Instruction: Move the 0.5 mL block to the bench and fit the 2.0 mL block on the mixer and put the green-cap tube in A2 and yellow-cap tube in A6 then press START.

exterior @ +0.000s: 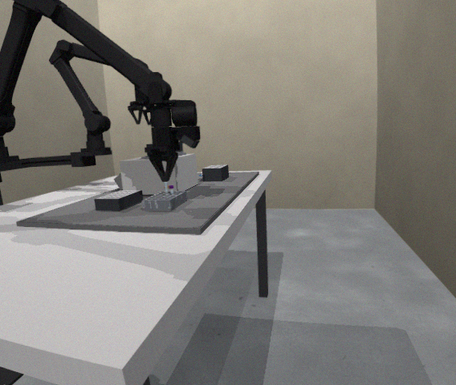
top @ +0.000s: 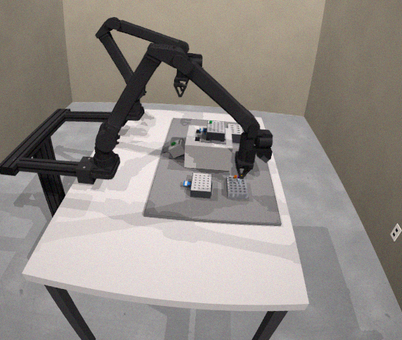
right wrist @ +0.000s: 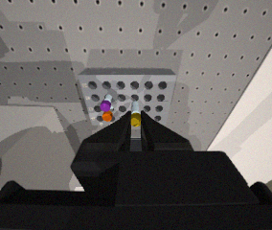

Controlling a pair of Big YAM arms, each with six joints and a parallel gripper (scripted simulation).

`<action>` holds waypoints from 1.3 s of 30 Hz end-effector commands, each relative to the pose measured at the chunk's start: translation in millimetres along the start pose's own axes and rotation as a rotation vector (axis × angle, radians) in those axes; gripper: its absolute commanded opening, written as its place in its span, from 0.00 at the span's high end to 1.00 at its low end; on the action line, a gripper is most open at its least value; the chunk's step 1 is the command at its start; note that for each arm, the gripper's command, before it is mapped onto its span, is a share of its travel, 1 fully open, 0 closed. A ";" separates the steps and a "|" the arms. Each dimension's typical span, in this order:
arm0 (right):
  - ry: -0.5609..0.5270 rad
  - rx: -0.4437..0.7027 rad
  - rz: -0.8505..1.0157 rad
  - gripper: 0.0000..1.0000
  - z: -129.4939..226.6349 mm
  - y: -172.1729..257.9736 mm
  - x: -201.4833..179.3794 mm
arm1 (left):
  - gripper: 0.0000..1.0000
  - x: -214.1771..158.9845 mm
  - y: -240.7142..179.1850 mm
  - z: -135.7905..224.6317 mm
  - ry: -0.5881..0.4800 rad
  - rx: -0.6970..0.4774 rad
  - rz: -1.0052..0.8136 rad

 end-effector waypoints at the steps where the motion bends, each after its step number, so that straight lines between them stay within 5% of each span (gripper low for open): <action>1: -0.035 0.009 -0.024 0.91 20.5 0.7 17.5 | 0.00 1.9 -0.1 5.4 -0.015 0.002 0.006; 18: -0.035 0.008 -0.022 0.91 19.2 1.1 15.1 | 0.00 6.3 1.5 10.3 -0.028 0.006 0.007; 39: -0.025 0.005 -0.004 0.91 108.6 4.0 3.4 | 0.00 19.1 6.2 25.6 -0.067 0.019 0.007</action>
Point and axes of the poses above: on each arm, the point where the finger pads meet when closed, its own z axis back along the fingers, its own y axis across the jaws, x = y × z, the point moved 3 cm from there along z, back along the fingers, and after that the axes turned 12 degrees about -z, right-handed, at the moved point
